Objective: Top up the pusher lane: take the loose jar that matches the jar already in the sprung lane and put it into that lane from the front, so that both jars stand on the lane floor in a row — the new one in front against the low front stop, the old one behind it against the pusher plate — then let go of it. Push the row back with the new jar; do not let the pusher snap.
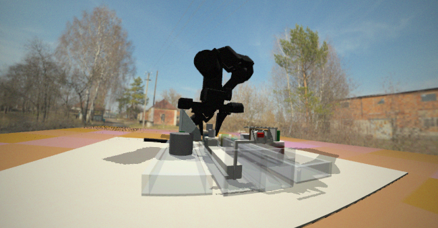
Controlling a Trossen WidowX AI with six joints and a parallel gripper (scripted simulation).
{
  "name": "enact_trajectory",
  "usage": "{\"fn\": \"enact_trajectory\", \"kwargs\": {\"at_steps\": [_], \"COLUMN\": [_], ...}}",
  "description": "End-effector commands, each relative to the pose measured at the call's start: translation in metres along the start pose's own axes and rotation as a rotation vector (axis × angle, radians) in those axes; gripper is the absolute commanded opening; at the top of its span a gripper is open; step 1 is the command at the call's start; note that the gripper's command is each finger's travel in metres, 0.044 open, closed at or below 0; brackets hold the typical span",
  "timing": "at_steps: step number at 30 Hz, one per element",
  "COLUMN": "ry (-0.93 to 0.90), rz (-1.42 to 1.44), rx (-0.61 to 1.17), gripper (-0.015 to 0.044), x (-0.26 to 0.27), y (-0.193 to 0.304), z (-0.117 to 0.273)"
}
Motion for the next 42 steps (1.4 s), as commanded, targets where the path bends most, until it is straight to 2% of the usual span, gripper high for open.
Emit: {"fn": "enact_trajectory", "kwargs": {"at_steps": [1, 42], "ry": [-0.008, -0.009], "rz": [0.008, 0.008], "rx": [-0.014, -0.014], "gripper": [0.0, 0.0], "x": [0.001, 0.0], "y": [-0.002, 0.001], "z": [-0.002, -0.015]}}
Point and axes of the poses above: the point midway between the two fingers, 35 mm back from their tips, its own z axis back along the fingers, its own x axis across the jaws, y = z × x, the point moved 9 cm from there along z, back along the fingers, and after that the axes turned 8 degrees about z, right-handed, at the moved point
